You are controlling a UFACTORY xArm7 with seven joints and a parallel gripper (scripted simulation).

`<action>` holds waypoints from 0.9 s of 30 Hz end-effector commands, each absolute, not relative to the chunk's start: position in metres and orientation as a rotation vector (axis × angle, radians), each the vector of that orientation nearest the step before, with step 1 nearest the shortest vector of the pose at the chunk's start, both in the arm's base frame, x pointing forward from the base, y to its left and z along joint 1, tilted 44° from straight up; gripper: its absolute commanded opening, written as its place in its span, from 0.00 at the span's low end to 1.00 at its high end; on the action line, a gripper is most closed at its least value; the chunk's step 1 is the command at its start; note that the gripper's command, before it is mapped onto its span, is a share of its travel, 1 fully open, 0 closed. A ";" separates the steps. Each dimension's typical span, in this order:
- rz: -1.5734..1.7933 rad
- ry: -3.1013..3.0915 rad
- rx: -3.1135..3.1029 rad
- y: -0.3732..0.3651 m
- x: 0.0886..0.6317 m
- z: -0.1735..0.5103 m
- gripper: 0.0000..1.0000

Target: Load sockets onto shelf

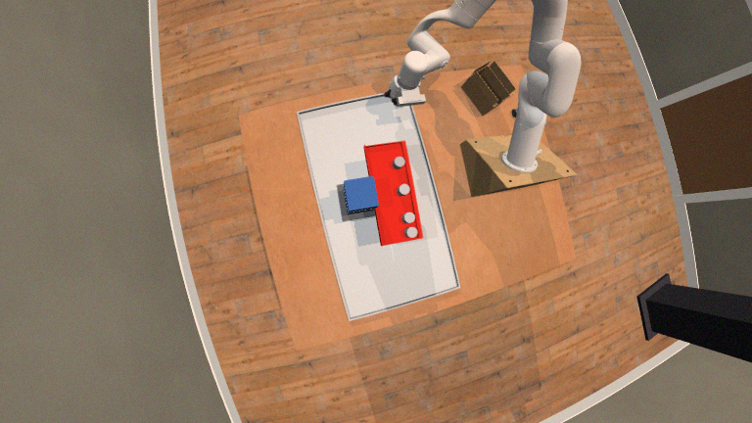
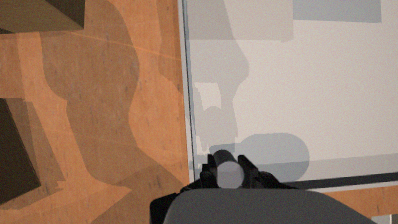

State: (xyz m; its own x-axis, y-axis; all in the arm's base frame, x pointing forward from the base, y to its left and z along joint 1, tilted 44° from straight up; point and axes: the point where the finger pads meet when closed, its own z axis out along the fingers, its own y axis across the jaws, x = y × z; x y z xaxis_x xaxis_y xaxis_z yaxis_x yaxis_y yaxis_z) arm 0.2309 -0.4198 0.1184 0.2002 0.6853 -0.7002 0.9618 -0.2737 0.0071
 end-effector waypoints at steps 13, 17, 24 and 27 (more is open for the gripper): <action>-0.821 1.532 2.030 -0.400 0.238 0.140 0.00; -0.821 1.532 2.030 -0.400 0.238 0.140 0.00; -0.821 1.532 2.030 -0.400 0.238 0.140 0.00; -0.821 1.532 2.030 -0.399 0.239 0.141 0.00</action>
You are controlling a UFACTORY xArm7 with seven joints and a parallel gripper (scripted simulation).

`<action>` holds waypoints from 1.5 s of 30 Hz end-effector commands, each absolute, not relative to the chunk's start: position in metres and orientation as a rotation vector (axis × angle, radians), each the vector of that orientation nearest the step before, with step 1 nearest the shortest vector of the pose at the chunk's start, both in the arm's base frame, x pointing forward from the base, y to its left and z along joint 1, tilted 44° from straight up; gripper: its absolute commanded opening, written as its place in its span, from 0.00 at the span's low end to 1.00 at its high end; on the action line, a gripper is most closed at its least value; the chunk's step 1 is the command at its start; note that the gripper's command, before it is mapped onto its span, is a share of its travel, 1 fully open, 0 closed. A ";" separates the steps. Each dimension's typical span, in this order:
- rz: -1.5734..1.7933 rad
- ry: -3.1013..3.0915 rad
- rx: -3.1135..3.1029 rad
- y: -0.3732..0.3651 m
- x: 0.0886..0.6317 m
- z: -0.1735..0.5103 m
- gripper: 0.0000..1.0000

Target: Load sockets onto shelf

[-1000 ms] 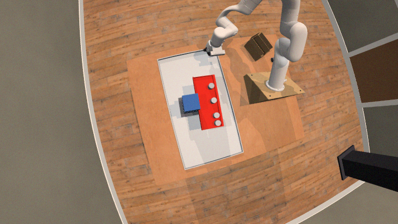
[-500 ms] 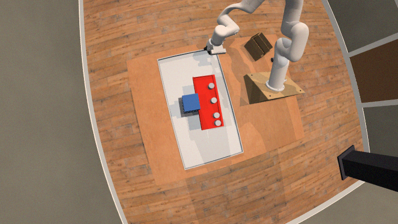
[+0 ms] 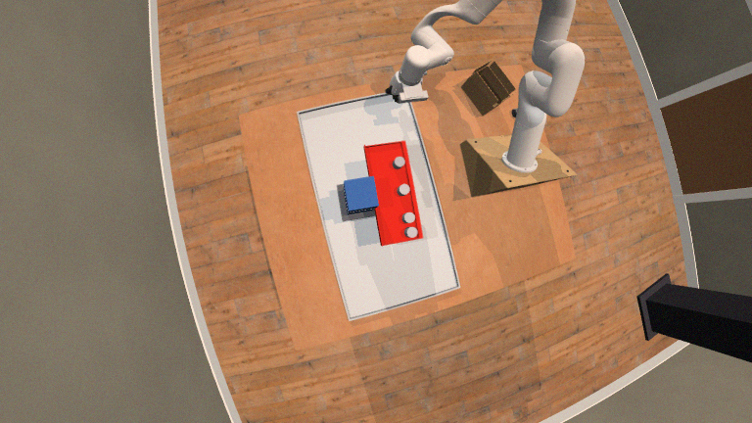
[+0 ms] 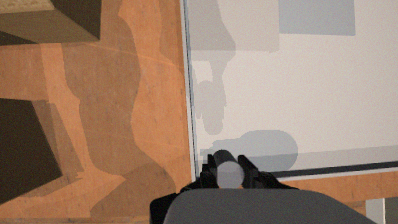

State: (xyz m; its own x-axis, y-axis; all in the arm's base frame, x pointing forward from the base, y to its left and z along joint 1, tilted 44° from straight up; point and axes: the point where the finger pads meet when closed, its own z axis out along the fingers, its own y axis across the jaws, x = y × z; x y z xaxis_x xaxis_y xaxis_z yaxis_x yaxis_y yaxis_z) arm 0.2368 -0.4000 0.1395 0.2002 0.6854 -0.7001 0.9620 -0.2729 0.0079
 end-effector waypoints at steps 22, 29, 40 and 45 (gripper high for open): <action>-0.821 1.532 2.030 -0.379 0.244 0.162 0.00; -0.821 1.532 2.030 -0.379 0.244 0.162 0.00; -0.821 1.532 2.030 -0.373 0.242 0.168 0.00; -0.821 1.532 2.030 -0.368 0.241 0.172 0.00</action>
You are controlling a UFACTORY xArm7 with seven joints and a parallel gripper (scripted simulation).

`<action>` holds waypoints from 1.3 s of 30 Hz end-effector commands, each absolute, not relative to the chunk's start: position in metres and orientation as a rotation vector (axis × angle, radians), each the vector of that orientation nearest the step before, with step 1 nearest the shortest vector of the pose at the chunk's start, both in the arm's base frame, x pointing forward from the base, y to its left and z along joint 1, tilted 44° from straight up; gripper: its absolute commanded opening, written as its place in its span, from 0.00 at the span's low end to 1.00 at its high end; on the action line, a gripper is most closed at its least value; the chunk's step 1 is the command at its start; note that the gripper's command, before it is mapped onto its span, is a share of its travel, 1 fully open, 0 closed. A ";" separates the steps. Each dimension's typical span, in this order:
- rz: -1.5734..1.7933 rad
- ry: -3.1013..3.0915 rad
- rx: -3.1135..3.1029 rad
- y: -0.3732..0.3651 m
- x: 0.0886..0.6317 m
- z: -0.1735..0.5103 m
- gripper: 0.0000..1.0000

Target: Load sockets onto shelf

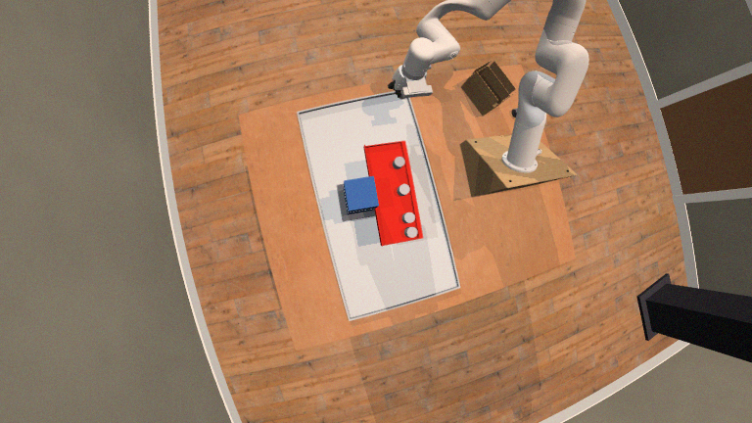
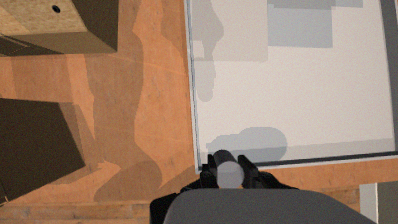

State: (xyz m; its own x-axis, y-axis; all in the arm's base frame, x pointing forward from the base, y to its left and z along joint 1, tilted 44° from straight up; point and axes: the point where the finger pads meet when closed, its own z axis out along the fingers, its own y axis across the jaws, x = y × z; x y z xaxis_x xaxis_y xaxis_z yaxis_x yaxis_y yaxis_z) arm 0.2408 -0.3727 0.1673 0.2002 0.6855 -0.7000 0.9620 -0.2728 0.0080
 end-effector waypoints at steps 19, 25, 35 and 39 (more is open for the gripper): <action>-0.821 1.532 2.030 -0.324 0.232 0.212 0.00; -0.821 1.532 2.030 -0.302 0.227 0.233 0.00; -0.821 1.532 2.030 -0.273 0.220 0.259 0.00; -0.821 1.532 2.030 -0.261 0.218 0.270 0.00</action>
